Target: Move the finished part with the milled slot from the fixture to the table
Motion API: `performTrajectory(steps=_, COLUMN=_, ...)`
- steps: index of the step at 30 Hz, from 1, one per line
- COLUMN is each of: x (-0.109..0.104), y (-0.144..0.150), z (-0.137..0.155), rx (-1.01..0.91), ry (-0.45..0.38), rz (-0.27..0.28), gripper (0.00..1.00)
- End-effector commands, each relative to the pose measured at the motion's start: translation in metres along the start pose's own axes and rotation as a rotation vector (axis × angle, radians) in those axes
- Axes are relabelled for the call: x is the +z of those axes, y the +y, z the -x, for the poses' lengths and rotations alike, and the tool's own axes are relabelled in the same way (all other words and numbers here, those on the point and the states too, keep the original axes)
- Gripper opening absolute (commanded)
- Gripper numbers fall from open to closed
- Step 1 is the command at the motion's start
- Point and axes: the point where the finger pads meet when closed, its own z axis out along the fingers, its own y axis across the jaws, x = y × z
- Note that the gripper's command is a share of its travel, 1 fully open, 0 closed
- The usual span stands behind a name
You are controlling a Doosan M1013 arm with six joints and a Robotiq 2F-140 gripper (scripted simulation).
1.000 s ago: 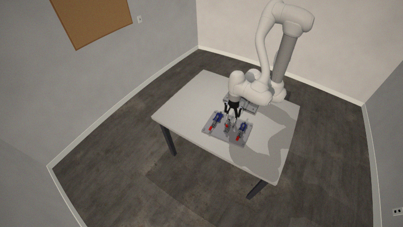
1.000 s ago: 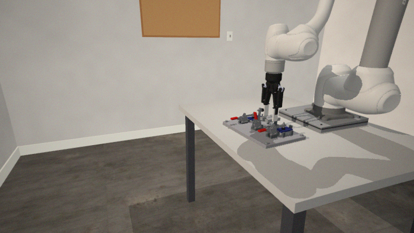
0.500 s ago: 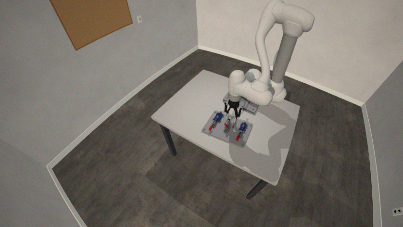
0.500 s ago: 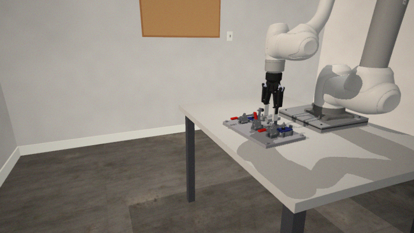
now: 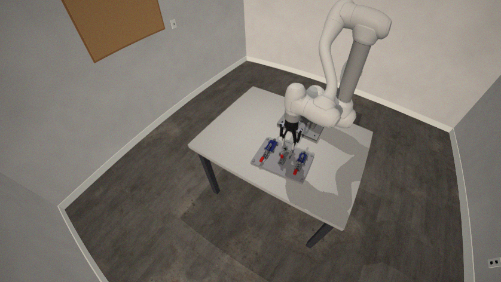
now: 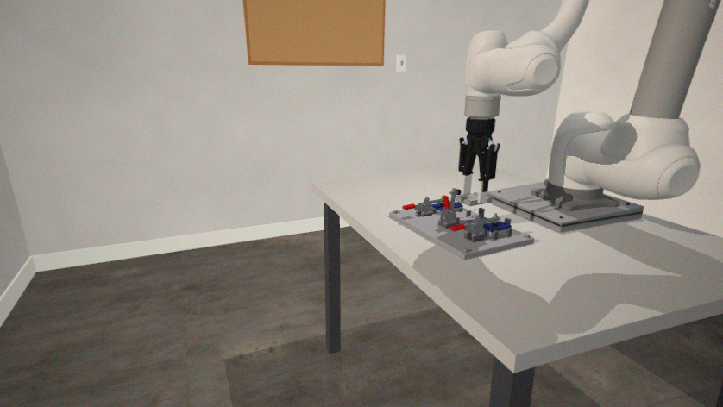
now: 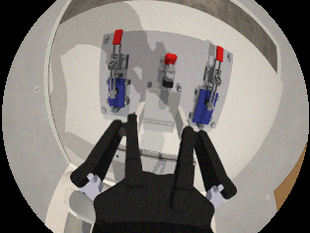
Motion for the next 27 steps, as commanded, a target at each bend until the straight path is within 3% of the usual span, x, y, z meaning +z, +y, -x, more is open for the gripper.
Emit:
performTrajectory(steps=1, x=-0.0077, y=0.001, z=-0.0005, rx=-0.001, ry=0.004, rz=0.0, gripper=0.0)
performTrajectory(steps=27, x=-0.0169, y=0.0037, z=-0.0009, rx=-0.002, ry=0.008, rz=0.006, gripper=0.0)
